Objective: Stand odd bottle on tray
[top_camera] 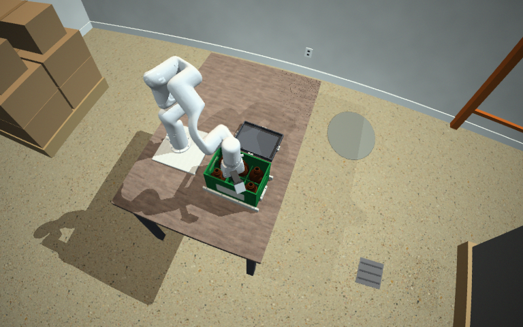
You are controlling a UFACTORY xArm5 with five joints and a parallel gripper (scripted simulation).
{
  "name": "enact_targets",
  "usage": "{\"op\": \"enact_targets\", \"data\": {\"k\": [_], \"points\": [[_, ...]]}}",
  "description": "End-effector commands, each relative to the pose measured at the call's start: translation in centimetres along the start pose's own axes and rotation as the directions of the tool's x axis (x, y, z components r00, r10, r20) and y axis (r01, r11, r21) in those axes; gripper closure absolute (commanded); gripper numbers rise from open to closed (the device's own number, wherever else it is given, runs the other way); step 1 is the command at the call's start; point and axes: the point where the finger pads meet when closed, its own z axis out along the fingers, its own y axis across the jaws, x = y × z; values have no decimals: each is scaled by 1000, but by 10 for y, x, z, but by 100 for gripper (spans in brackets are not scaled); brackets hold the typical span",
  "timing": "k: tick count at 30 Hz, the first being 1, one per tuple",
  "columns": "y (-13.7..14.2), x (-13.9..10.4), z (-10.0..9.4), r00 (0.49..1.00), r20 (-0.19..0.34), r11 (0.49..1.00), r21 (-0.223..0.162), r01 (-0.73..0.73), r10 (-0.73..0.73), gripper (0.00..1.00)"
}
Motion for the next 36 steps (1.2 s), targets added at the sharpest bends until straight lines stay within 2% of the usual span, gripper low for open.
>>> {"op": "enact_targets", "data": {"k": [1, 15, 16, 36], "points": [[-1, 1, -1, 1000, -4, 1000, 2, 0, 0, 100], [-1, 1, -1, 1000, -4, 1000, 2, 0, 0, 100], [-1, 1, -1, 1000, -4, 1000, 2, 0, 0, 35], [-1, 1, -1, 1000, -4, 1000, 2, 0, 0, 35]]}}
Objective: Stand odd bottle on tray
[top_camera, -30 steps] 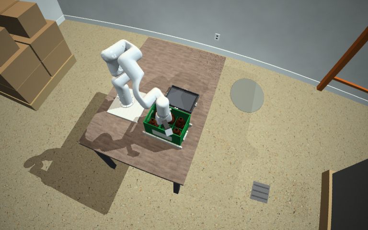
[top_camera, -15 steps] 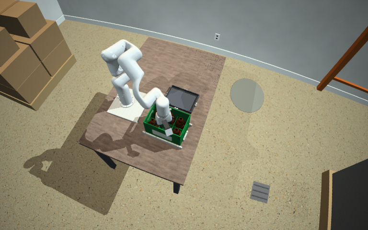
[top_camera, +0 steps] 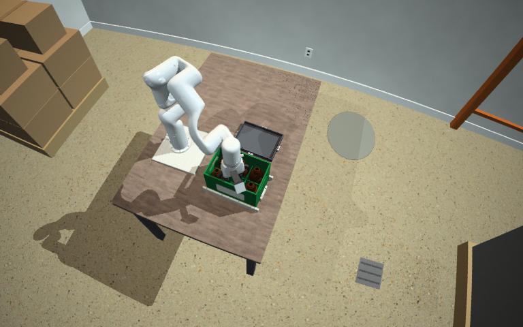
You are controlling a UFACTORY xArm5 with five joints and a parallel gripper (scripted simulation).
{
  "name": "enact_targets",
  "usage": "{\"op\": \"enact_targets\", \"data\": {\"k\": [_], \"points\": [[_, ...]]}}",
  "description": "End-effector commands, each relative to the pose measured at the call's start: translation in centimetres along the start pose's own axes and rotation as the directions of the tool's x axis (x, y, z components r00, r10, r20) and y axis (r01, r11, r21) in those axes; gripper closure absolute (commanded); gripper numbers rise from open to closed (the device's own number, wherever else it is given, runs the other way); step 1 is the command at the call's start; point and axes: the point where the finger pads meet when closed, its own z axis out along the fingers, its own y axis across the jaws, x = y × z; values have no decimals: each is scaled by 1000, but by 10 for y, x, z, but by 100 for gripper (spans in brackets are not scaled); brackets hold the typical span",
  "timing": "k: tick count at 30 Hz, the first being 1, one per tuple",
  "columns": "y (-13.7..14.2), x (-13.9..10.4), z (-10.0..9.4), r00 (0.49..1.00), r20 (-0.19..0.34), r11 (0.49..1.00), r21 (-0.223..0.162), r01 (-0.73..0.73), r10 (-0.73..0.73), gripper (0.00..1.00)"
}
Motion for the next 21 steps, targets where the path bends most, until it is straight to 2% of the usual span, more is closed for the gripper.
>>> {"op": "enact_targets", "data": {"k": [1, 21], "points": [[-1, 1, -1, 1000, -4, 1000, 2, 0, 0, 35], [-1, 1, -5, 1000, -4, 1000, 2, 0, 0, 35]]}}
